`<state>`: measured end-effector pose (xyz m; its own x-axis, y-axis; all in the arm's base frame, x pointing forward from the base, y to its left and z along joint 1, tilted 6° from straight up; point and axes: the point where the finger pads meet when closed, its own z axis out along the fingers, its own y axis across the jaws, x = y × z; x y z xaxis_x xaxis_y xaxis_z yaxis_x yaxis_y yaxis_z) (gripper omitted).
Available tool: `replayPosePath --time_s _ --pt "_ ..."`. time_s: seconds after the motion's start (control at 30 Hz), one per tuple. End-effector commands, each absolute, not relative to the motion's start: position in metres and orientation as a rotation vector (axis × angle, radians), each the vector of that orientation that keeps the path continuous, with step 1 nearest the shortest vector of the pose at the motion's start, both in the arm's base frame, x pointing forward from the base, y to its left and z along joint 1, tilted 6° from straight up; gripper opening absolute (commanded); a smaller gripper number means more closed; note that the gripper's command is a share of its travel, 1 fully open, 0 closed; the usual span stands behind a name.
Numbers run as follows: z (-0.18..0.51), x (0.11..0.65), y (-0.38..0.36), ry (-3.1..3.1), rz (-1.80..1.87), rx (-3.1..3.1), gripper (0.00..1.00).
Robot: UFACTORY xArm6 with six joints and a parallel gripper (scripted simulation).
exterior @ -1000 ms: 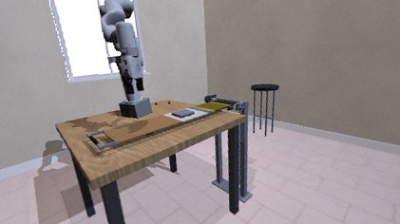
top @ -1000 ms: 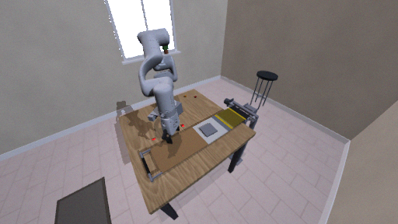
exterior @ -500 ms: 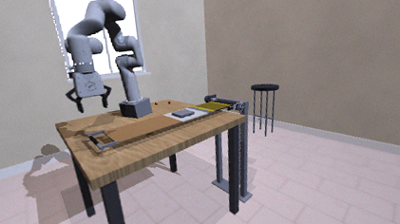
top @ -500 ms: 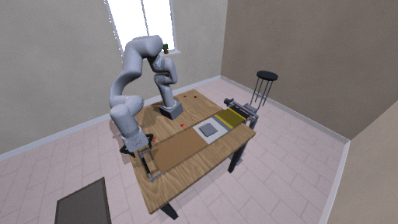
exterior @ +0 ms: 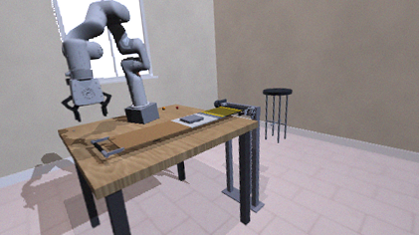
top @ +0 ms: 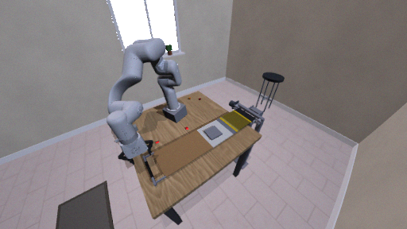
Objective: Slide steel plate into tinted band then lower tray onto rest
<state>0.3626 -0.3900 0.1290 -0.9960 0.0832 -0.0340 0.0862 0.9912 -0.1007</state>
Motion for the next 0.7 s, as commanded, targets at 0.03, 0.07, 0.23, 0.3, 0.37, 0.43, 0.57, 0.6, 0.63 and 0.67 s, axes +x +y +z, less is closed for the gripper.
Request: replayPosePath --time_s 0.03,0.07,0.23,0.3,0.37,0.43,0.57,0.6,0.63,0.67 --pt "0.131 0.364 -0.391 3.100 -0.165 0.133 1.00" --pt "0.128 0.364 -0.392 3.100 -0.165 0.133 1.00" --pt "0.084 0.365 -0.397 3.101 -0.165 0.133 1.00" --pt "0.080 0.365 -0.397 3.100 -0.165 0.133 1.00" --pt "0.080 0.365 -0.397 3.100 -0.165 0.133 0.41" --pt "0.080 0.365 -0.397 3.100 -0.165 0.133 0.41" --pt "0.080 0.365 -0.397 3.100 -0.165 0.133 0.41" --pt "0.080 0.365 -0.397 3.100 -0.165 0.133 0.41" --pt "0.080 0.365 -0.397 3.100 -0.165 0.133 0.41" --pt "0.080 0.365 -0.397 3.100 -0.165 0.133 0.41"
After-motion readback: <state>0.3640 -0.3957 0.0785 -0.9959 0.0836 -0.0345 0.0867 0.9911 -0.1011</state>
